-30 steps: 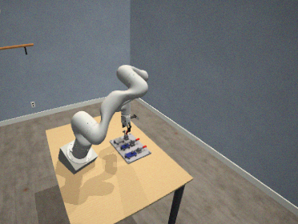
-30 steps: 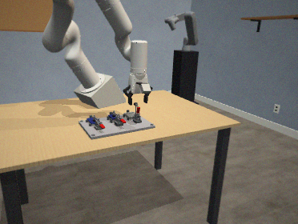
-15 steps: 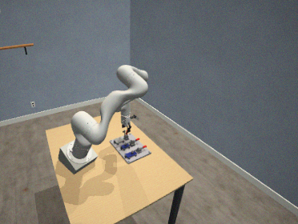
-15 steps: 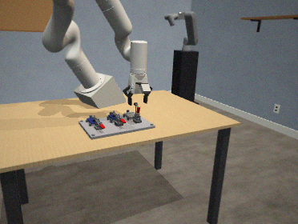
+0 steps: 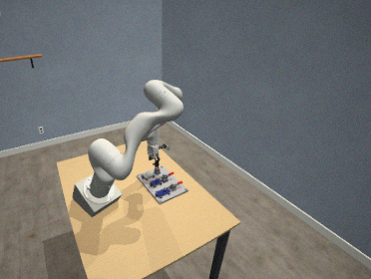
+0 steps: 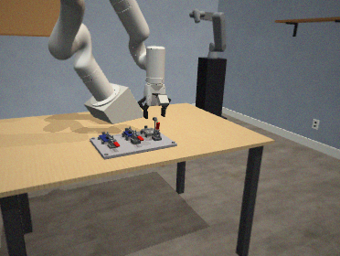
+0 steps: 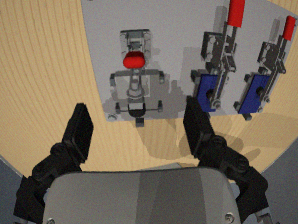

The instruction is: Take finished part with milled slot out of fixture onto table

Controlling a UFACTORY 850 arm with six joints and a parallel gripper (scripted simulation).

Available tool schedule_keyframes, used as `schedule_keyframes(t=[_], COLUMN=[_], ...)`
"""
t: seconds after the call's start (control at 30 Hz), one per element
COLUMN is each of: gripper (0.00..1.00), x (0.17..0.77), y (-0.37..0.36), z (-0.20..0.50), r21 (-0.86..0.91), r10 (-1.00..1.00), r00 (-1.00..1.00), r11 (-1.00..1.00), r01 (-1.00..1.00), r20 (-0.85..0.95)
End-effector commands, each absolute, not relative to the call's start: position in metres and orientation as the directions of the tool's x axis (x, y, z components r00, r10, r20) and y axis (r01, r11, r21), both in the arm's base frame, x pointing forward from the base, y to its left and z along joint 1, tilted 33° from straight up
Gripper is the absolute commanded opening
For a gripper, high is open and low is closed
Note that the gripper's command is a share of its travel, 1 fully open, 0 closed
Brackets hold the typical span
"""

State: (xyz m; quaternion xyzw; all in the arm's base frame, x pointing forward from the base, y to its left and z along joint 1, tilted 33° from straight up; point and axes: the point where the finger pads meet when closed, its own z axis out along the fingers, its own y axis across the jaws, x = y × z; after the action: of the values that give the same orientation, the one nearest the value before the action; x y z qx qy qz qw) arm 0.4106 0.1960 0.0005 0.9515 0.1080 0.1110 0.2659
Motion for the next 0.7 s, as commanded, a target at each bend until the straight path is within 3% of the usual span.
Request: schedule_keyframes(t=[0.0, 0.67], gripper=[1.0, 1.0], x=[0.391, 0.36], y=[0.191, 0.183], z=[-0.002, -0.007], r21=[0.529, 0.529], r10=[0.266, 0.266], r00=[0.951, 0.951], r11=[-0.836, -0.836], r01=[0.146, 0.146], r20=[0.157, 0.157])
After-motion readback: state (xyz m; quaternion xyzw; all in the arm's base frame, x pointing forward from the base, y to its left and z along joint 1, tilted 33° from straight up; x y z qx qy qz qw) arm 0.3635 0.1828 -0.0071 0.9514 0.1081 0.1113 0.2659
